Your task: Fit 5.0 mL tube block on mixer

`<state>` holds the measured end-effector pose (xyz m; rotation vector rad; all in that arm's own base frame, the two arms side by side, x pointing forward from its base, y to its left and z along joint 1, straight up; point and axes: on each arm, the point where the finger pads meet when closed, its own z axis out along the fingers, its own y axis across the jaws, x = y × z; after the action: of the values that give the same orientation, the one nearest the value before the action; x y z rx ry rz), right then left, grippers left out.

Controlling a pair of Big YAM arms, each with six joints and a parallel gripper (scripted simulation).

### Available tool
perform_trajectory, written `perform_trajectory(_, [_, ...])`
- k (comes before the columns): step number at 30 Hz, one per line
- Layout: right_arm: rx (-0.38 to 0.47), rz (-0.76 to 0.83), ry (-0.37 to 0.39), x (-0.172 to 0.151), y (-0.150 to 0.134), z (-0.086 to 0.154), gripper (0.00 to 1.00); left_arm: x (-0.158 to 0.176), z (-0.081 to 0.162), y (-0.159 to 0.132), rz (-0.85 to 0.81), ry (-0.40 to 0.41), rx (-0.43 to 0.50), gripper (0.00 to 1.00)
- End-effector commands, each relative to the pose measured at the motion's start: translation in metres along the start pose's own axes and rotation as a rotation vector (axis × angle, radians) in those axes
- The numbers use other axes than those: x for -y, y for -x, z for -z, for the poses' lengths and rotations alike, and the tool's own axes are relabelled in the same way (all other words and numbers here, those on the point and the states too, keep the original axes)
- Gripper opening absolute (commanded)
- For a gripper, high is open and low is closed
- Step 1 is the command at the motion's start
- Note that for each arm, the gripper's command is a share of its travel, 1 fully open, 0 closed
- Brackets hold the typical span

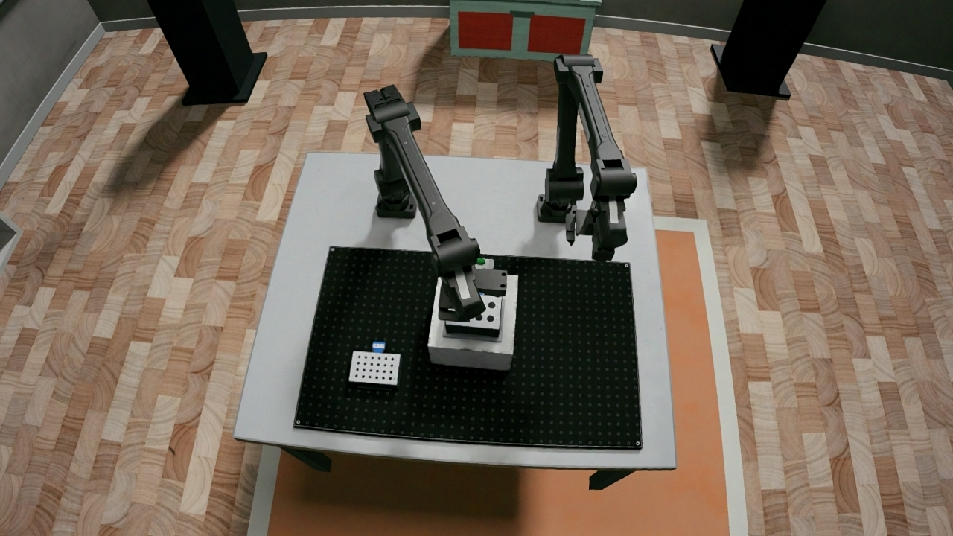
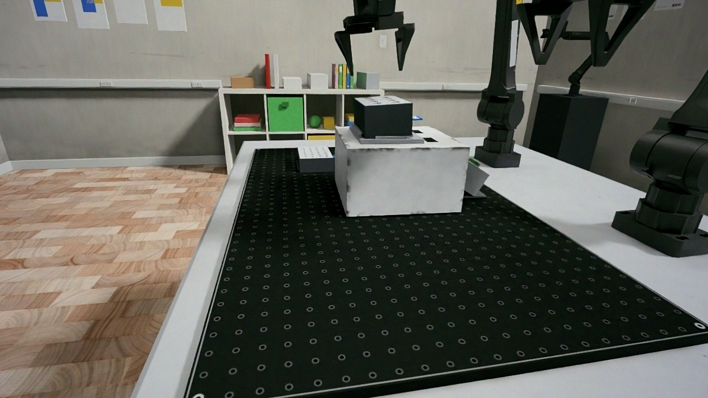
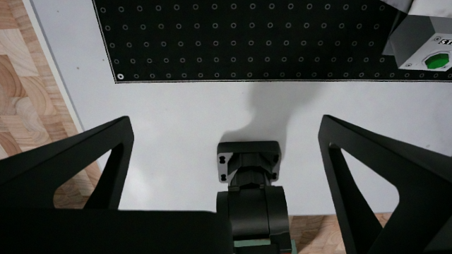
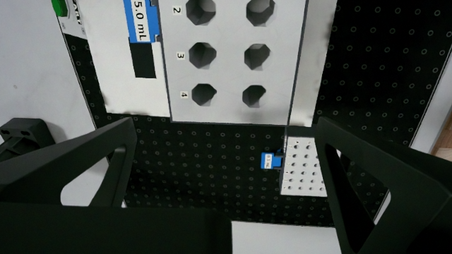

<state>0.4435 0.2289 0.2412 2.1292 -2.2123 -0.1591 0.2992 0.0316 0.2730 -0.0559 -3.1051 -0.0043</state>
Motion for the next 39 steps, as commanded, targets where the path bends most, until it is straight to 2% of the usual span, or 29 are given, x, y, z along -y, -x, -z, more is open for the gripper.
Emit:
perform_trajectory(1, [0.009, 0.023, -0.024, 0.008, 0.012, 0.006, 1.00, -0.002, 0.019, 0.011, -0.008, 0.010, 0.046, 1.00])
perform_trajectory(11, [0.012, 0.005, -0.025, 0.005, 0.000, 0.005, 1.00, -0.003, 0.022, 0.013, -0.008, 0.011, 0.053, 1.00])
perform_trajectory(12, [0.014, -0.025, -0.029, 0.001, 0.004, 0.005, 0.00, -0.002, 0.021, 0.012, -0.008, 0.011, 0.052, 1.00])
perform_trajectory(19, [0.023, -0.176, -0.038, -0.018, 0.026, 0.003, 0.00, -0.002, 0.012, 0.007, -0.009, 0.007, 0.026, 1.00])
perform_trajectory(22, [0.014, -0.195, -0.032, -0.017, 0.022, 0.000, 0.00, -0.002, 0.010, 0.006, -0.009, 0.007, 0.022, 1.00])
perform_trajectory(26, [0.002, -0.306, -0.020, -0.015, 0.019, -0.011, 0.00, -0.001, 0.004, 0.003, -0.009, 0.004, 0.006, 1.00])
perform_trajectory(28, [0.007, -0.352, -0.025, -0.013, 0.017, -0.010, 0.00, -0.001, 0.001, 0.001, -0.009, 0.003, -0.002, 1.00])
perform_trajectory(33, [0.008, -0.429, -0.029, -0.030, 0.033, -0.006, 0.00, -0.001, 0.004, 0.003, -0.009, 0.004, 0.006, 1.00])
perform_trajectory(39, [0.012, -0.504, -0.034, -0.028, 0.030, -0.002, 0.00, -0.002, 0.010, 0.007, -0.009, 0.007, 0.022, 1.00])
